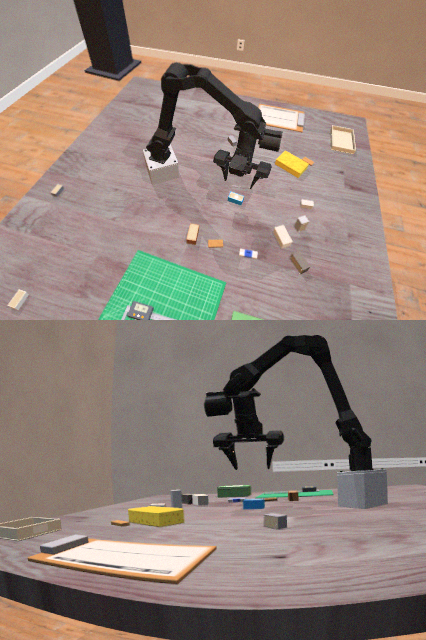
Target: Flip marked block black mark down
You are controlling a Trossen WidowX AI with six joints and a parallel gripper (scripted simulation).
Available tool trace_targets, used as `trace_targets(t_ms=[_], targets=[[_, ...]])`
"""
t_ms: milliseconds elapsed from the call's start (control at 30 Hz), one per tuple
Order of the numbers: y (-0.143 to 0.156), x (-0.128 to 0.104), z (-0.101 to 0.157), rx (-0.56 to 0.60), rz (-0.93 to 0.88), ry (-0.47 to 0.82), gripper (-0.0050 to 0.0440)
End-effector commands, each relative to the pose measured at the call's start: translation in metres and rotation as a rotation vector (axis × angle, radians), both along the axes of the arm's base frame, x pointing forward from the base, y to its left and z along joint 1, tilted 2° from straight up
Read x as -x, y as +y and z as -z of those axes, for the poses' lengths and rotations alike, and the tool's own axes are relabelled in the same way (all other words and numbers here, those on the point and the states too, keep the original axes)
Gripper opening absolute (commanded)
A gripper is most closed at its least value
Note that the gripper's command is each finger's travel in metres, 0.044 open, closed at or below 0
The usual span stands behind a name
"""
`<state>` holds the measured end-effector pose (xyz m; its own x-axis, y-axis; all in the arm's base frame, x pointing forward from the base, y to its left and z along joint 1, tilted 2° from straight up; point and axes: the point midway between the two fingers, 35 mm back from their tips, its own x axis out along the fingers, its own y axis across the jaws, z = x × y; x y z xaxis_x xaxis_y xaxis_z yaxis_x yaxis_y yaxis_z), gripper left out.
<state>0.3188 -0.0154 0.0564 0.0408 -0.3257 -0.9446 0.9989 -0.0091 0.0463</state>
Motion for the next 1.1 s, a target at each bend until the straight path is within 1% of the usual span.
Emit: trace_targets(t_ms=[0,133,300,1067], targets=[[0.006,-0.006,-0.014,-0.112,-0.008,-0.033,0.0440],[0.011,-0.005,-0.019,-0.223,-0.015,-0.035,0.0440],[0.015,-0.005,-0.023,-0.293,-0.019,-0.036,0.0440],[0.016,-0.005,-0.021,-0.306,-0.018,-0.032,0.0440]])
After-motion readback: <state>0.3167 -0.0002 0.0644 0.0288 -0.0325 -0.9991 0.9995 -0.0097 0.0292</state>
